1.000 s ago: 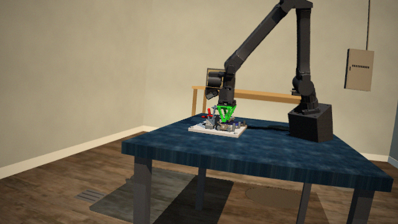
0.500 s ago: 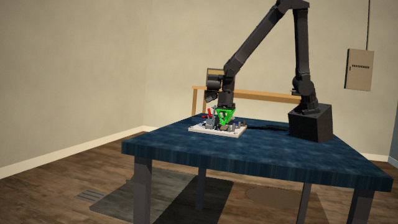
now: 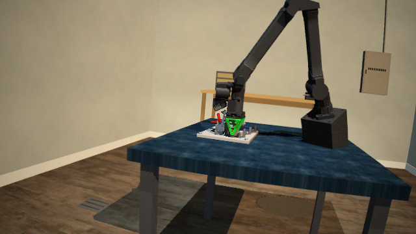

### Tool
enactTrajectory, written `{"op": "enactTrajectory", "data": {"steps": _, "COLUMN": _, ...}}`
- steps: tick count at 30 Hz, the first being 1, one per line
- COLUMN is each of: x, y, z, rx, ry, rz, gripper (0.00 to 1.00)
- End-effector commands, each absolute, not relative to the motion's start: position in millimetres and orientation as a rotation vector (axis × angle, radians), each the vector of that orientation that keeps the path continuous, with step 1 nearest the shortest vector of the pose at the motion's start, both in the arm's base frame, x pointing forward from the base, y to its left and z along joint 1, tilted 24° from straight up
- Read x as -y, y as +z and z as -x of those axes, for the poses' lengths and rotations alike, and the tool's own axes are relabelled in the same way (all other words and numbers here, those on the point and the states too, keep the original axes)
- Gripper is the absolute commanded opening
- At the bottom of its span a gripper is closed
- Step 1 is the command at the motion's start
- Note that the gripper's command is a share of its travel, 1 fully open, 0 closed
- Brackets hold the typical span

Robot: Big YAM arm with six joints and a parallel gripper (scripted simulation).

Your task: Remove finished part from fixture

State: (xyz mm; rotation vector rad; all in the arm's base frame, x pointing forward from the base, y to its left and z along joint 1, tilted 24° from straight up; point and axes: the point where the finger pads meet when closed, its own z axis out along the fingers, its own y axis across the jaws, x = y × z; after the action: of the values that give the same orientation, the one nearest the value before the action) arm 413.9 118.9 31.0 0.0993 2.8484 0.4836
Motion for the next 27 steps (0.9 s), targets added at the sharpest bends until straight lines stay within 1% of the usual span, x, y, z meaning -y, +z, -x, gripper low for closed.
{"op": "enactTrajectory", "data": {"steps": 1, "x": -122.8, "y": 38.4, "z": -428.5, "rx": -2.812, "ry": 0.490, "rz": -0.109, "gripper": 0.92}}
{"op": "enactTrajectory", "data": {"steps": 27, "x": -121.4, "y": 25.3, "z": -412.9, "rx": -2.840, "ry": 0.486, "rz": -0.114, "gripper": 0.92}}
